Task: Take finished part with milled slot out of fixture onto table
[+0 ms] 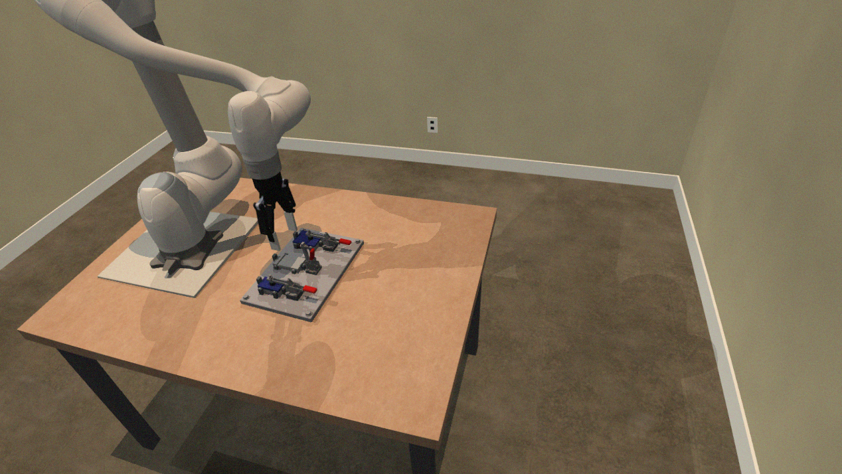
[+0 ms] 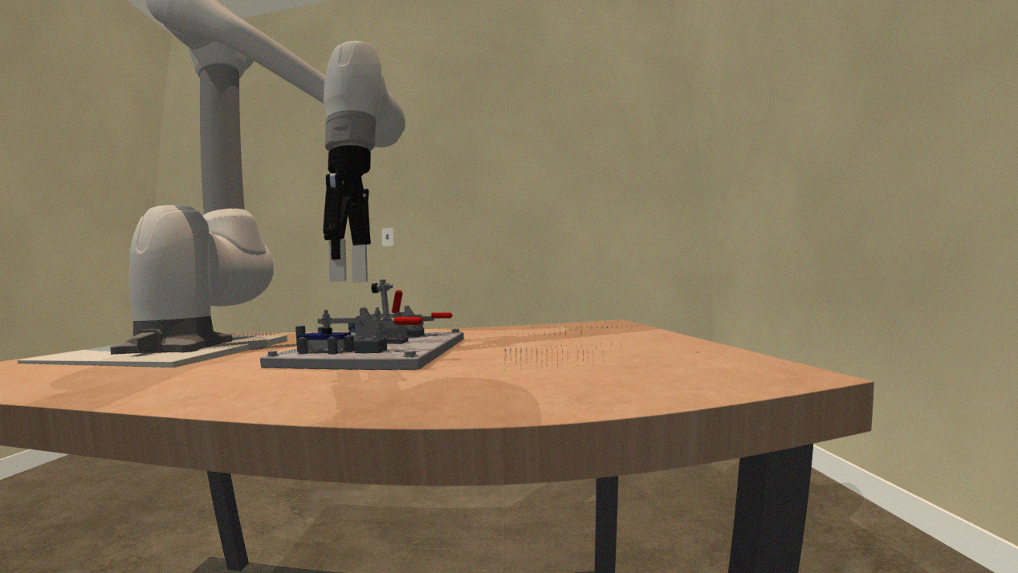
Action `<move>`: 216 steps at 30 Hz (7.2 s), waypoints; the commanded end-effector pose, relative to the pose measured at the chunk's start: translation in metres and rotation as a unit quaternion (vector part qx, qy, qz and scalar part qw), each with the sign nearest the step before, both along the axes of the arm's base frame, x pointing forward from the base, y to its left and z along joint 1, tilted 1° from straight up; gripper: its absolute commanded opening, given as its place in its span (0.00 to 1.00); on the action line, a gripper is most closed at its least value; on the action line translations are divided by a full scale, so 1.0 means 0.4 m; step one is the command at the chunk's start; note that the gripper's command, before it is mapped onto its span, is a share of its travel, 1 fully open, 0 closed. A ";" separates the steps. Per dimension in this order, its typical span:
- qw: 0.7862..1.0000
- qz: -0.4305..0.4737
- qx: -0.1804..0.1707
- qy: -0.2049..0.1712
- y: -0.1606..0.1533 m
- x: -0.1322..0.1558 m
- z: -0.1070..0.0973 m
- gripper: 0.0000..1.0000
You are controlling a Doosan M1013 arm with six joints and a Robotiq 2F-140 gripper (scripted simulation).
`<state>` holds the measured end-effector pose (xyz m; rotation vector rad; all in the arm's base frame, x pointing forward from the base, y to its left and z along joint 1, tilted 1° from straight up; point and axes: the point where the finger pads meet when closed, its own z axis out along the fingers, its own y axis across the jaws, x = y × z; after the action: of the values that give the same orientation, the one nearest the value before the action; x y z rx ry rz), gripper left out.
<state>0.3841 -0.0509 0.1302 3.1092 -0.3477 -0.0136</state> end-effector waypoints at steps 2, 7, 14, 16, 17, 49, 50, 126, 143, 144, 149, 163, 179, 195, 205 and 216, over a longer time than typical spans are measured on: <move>1.000 0.000 0.000 0.000 0.003 -0.013 0.000 0.58; 1.000 0.000 0.000 0.000 0.004 -0.018 0.000 0.58; 1.000 0.000 0.000 0.000 0.004 -0.019 0.000 0.58; 1.000 0.000 0.000 0.000 0.004 -0.019 -0.003 0.58; 1.000 0.000 0.000 0.000 0.004 -0.019 -0.005 0.58; 1.000 0.000 0.000 0.000 0.003 -0.021 -0.149 0.58; 1.000 0.000 0.000 0.000 0.003 -0.021 -0.150 0.58; 1.000 0.000 0.000 0.000 0.002 -0.021 -0.212 0.58; 1.000 0.000 0.000 0.000 0.002 -0.021 -0.218 0.58; 1.000 0.000 0.000 0.000 0.002 -0.021 -0.218 0.58; 1.000 0.000 0.000 0.000 0.002 -0.021 -0.218 0.58; 1.000 0.000 0.000 0.000 0.002 -0.021 -0.218 0.58; 1.000 0.000 0.000 0.000 0.002 -0.021 -0.218 0.00; 1.000 0.000 0.000 0.000 0.002 -0.021 -0.219 0.00; 1.000 0.000 0.000 0.000 0.002 -0.021 -0.219 0.00; 1.000 0.000 0.000 0.000 0.002 -0.022 -0.219 0.00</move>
<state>0.3756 -0.0501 0.0430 3.1093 -0.3478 -0.0134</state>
